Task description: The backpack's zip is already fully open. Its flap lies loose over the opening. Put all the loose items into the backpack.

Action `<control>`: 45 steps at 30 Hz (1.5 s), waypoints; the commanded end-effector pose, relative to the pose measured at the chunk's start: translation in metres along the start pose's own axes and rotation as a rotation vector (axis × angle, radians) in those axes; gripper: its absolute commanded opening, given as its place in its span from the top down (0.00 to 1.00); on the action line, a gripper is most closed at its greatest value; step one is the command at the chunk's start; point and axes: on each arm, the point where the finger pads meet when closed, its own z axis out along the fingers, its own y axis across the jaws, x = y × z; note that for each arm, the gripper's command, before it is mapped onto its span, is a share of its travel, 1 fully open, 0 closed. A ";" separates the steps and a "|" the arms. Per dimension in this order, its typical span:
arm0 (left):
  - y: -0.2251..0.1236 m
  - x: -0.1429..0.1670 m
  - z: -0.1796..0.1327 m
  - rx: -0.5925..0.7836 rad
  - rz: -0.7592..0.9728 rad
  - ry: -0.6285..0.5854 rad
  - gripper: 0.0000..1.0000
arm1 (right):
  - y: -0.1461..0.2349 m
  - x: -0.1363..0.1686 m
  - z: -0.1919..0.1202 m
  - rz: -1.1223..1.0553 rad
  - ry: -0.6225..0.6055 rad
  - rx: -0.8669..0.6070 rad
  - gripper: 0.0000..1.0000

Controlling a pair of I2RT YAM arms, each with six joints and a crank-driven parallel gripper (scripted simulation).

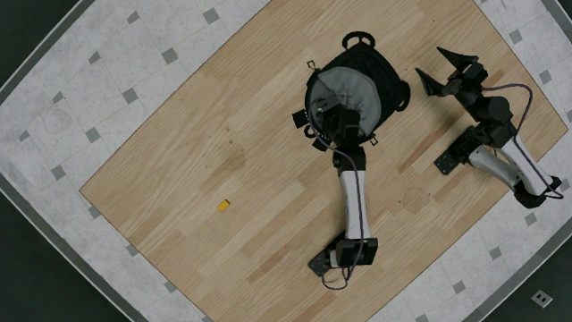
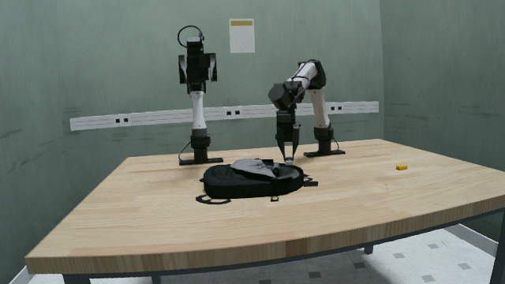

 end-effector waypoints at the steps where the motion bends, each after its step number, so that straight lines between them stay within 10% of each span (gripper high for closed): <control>1: -0.004 -0.030 -0.023 0.032 -0.015 -0.072 0.82 | 0.000 -0.005 -0.001 -0.002 -0.014 -0.002 0.10; 39: -0.003 -0.028 -0.024 0.032 -0.019 -0.077 0.82 | 0.000 -0.005 -0.001 -0.002 -0.014 -0.002 0.10; 45: 0.001 0.011 0.012 0.004 0.005 -0.003 0.82 | 0.000 -0.005 -0.001 -0.002 -0.014 -0.002 0.10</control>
